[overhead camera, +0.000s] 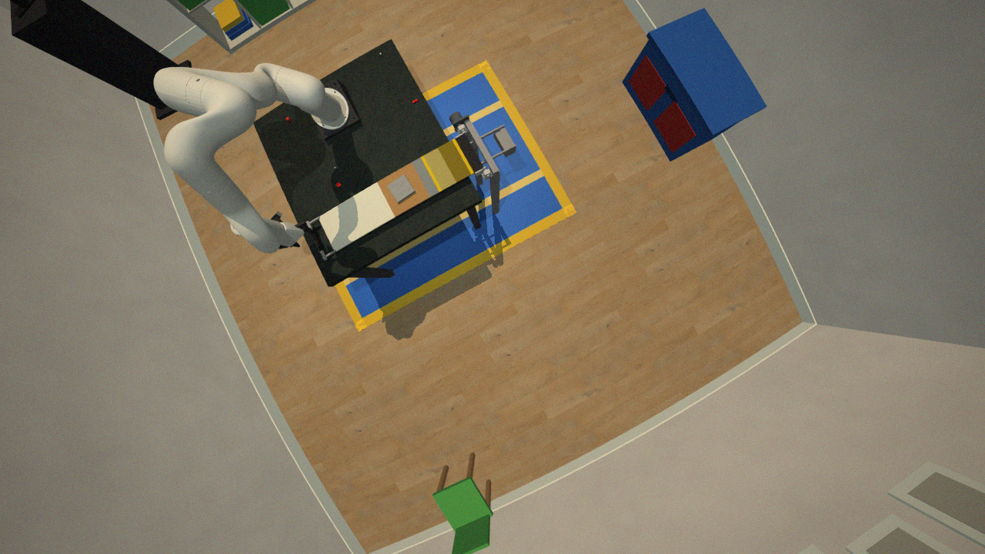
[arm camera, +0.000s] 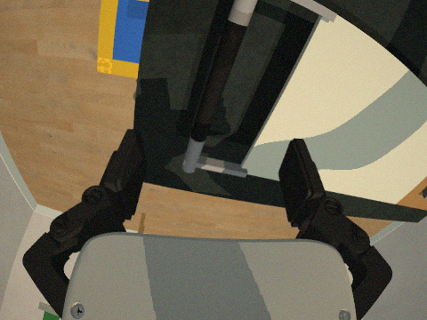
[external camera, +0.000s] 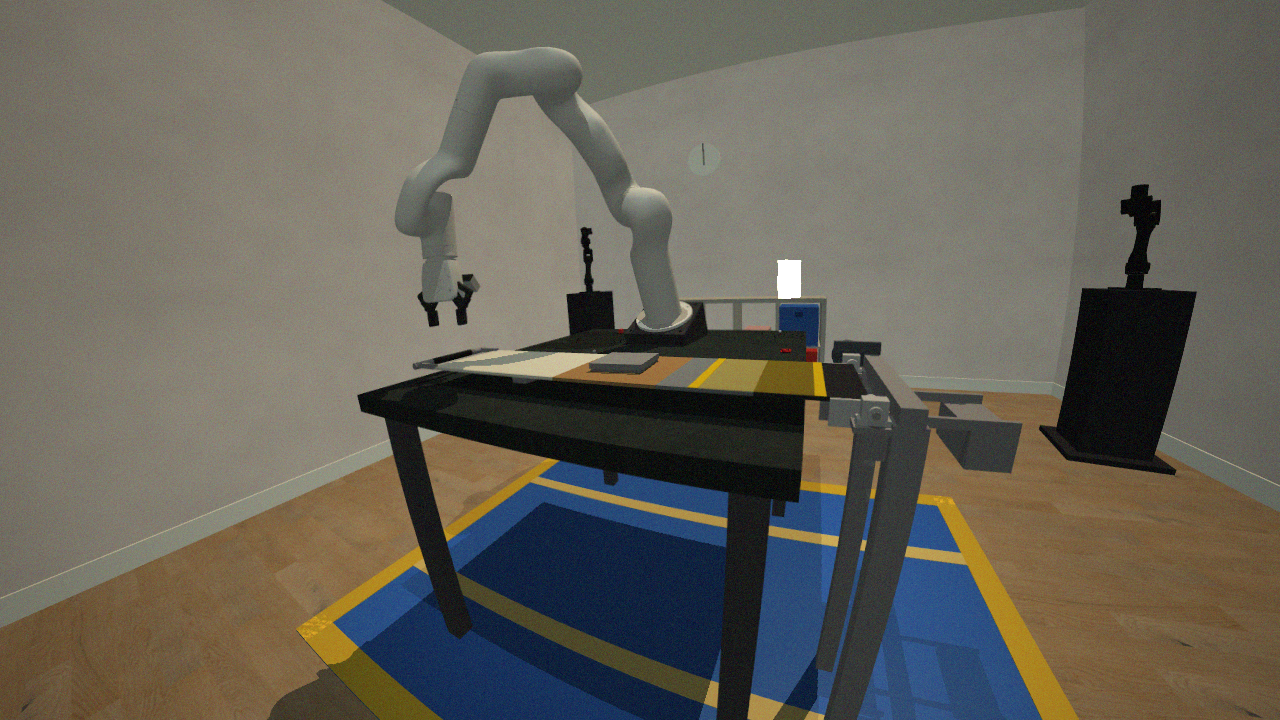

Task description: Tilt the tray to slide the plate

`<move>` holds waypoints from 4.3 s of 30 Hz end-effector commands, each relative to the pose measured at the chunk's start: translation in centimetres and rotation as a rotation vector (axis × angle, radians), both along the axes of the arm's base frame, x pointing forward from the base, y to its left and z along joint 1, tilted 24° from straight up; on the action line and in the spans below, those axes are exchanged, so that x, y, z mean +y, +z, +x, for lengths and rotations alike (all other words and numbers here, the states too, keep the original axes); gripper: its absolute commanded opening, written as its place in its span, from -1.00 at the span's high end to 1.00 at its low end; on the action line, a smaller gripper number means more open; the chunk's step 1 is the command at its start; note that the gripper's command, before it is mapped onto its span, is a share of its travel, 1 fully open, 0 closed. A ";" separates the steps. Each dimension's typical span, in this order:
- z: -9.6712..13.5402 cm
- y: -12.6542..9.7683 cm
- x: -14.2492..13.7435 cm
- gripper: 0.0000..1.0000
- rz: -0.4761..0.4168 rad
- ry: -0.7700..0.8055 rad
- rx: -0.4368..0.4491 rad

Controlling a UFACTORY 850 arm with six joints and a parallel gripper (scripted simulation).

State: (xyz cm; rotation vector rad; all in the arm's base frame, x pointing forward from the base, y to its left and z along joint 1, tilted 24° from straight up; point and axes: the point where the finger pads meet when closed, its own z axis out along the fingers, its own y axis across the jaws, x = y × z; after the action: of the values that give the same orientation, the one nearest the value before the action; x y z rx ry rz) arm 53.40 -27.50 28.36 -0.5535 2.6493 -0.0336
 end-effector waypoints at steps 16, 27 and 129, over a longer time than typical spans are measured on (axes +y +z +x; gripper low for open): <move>0.2 -0.2 0.0 0.19 0.089 -0.211 0.025; 0.2 -0.2 0.0 0.19 0.089 -0.211 0.025; 2.2 -4.8 0.3 0.19 0.089 -0.211 0.026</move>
State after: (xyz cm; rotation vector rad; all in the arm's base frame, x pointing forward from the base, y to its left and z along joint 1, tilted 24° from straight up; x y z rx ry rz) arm 55.59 -27.18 23.51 -0.2456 2.7093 0.0300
